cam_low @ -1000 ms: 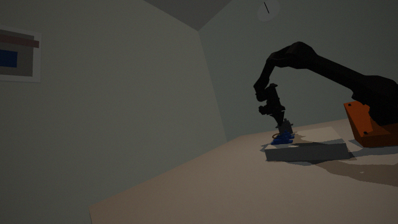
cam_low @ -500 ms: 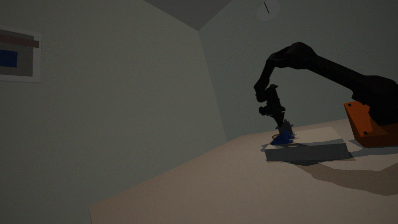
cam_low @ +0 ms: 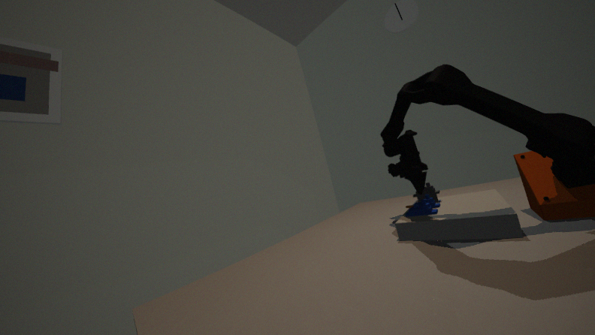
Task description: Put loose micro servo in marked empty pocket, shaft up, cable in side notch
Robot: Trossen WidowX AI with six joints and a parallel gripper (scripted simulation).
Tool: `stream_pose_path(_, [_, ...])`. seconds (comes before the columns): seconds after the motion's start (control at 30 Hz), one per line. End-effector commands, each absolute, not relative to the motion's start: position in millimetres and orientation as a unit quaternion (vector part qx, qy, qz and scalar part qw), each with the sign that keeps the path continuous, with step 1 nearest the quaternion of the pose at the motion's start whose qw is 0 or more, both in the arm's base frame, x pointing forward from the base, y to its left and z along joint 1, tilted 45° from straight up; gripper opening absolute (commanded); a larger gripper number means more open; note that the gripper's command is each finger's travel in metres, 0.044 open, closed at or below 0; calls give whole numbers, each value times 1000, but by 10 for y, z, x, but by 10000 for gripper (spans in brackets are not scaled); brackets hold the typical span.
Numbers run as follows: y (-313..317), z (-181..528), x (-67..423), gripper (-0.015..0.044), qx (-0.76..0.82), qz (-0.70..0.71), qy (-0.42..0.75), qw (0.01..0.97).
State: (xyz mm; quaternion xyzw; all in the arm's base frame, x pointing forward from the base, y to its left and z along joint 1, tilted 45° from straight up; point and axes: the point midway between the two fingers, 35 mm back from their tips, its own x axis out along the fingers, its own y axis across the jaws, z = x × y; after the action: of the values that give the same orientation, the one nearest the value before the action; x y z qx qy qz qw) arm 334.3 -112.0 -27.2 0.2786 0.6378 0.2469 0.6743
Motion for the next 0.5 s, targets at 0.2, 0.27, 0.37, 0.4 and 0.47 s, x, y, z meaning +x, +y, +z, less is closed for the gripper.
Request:
stream_pose_path(0.2, [-1061, -337, 3352, 0, 282, 245, 637, 674])
stream_pose_path(0.27, [-1047, -351, 3353, 0, 282, 245, 637, 674])
stream_pose_path(0.37, [-1026, -373, 3355, 0, 282, 246, 636, 674])
stream_pose_path(0.4, [-1018, -380, 3356, 0, 282, 246, 636, 674])
stream_pose_path(0.47, [-1004, -395, 3357, 0, 282, 246, 636, 674])
